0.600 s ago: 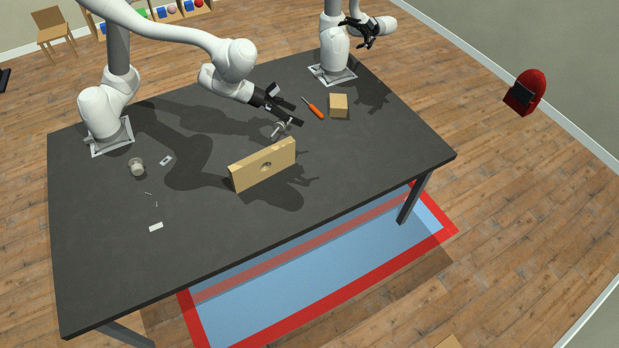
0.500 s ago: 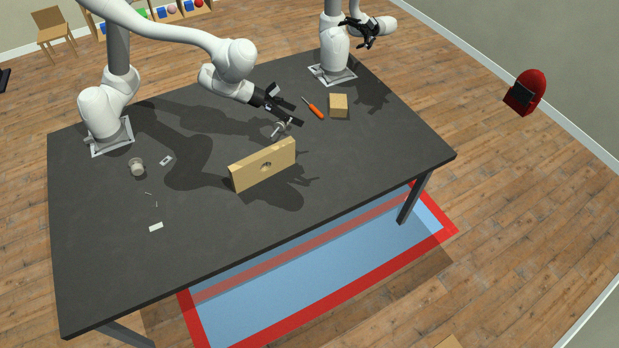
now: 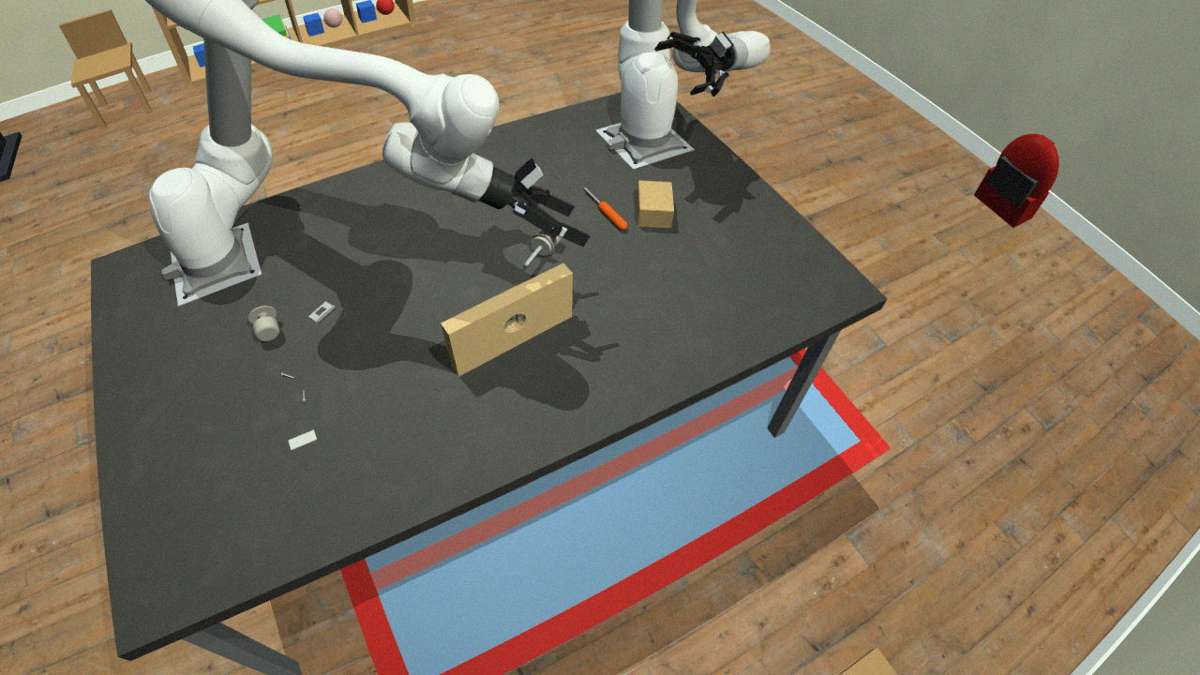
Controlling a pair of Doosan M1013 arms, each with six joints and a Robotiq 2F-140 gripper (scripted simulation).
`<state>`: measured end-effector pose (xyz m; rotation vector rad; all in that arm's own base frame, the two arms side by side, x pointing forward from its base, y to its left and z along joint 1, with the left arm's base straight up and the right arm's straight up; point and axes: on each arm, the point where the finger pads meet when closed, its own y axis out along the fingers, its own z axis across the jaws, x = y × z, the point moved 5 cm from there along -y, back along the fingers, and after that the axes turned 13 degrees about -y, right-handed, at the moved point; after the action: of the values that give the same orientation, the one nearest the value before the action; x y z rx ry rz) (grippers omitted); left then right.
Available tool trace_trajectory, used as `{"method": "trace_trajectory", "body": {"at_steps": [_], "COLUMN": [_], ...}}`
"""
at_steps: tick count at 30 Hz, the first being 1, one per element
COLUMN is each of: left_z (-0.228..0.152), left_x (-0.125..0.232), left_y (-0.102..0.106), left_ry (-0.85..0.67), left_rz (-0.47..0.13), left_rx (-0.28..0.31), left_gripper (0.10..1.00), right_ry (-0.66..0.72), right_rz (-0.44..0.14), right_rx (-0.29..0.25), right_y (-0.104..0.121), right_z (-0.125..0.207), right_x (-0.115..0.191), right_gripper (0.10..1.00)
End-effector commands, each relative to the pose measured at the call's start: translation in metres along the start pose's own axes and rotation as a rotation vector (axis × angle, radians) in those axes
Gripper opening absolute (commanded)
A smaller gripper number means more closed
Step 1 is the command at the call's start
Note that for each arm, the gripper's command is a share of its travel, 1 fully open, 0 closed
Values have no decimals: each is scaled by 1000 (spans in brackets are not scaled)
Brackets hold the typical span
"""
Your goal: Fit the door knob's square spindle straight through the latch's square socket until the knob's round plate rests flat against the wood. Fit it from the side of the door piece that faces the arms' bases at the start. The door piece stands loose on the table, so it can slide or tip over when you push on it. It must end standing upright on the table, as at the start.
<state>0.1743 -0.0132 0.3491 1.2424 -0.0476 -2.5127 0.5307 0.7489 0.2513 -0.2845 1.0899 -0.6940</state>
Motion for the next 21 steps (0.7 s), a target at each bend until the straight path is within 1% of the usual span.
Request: {"method": "trace_trajectory", "body": {"at_steps": [1,16,21], "left_z": [0,-2,-4], "left_x": [0,1,1], "left_y": [0,-3,-7], "left_ry": [0,-27,-61], "left_rz": [0,-9,-19], "left_rx": [0,-7,-15], "left_gripper": [1000,1000,1000], "right_ry": [0,0,0], "right_rz": [1,1,1], "right_rx": [1,1,1], "right_y": [0,0,0], "right_z": [1,1,1], "right_x": [-1,-1,-1], "right_gripper": [1000,1000,1000]}}
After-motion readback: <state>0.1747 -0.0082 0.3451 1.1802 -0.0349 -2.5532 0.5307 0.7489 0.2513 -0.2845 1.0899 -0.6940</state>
